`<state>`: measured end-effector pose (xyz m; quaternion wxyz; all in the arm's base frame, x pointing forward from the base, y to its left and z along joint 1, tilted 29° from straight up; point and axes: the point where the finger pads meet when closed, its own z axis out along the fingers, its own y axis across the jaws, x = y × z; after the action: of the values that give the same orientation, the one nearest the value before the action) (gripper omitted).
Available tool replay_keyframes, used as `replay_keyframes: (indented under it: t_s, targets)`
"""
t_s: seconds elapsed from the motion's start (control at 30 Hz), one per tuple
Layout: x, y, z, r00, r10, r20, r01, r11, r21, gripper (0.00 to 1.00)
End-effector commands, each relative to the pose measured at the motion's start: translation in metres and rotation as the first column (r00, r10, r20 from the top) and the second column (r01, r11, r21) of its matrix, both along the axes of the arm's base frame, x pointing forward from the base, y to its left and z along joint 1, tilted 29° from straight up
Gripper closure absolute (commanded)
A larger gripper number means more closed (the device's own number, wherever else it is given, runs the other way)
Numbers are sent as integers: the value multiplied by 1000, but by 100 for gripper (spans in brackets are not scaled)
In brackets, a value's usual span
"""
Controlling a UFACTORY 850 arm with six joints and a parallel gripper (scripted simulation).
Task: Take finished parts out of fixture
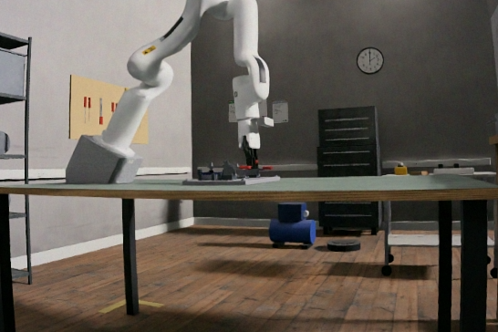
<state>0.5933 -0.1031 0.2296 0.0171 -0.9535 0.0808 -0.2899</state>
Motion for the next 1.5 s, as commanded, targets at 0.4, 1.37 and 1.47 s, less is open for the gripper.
replay_keyframes:
  t_s: [0.4,1.37,1.47]
  targets:
    - [-15,2,2,1000,0,1,0,1000,0,100]
    - [-29,5,-3,1000,0,1,0,1000,0,100]
    - [-30,5,-3,1000,0,1,0,1000,0,100]
